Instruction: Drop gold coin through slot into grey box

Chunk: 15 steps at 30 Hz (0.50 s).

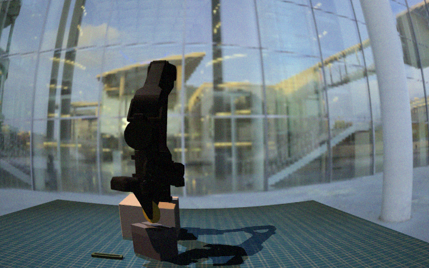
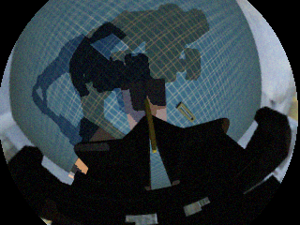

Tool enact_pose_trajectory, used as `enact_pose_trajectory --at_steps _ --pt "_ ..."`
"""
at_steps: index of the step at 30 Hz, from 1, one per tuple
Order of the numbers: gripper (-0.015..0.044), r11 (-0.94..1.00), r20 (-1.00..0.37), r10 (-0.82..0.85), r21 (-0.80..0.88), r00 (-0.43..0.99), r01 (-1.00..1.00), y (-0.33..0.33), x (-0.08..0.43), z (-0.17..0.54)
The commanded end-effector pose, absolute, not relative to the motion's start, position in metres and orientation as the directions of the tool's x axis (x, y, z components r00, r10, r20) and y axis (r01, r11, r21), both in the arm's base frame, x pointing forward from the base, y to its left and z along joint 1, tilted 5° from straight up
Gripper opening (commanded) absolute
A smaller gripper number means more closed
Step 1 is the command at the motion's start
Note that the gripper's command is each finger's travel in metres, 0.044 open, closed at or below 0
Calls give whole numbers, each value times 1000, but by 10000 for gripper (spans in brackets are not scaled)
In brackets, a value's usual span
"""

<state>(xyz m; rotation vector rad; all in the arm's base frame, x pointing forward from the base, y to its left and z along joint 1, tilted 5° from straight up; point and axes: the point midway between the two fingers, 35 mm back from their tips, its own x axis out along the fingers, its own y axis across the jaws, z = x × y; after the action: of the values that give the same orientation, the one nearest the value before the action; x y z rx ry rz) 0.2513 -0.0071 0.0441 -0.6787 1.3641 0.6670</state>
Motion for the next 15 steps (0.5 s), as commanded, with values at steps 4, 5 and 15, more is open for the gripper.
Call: enact_pose_trajectory --at_steps 4,5,15 --pt "0 645 -995 34 -46 89 -762 -7 251 40" --pt "0 645 -995 34 -46 89 -762 -7 251 39" --pt "131 642 -995 34 -48 90 -765 -7 252 39"
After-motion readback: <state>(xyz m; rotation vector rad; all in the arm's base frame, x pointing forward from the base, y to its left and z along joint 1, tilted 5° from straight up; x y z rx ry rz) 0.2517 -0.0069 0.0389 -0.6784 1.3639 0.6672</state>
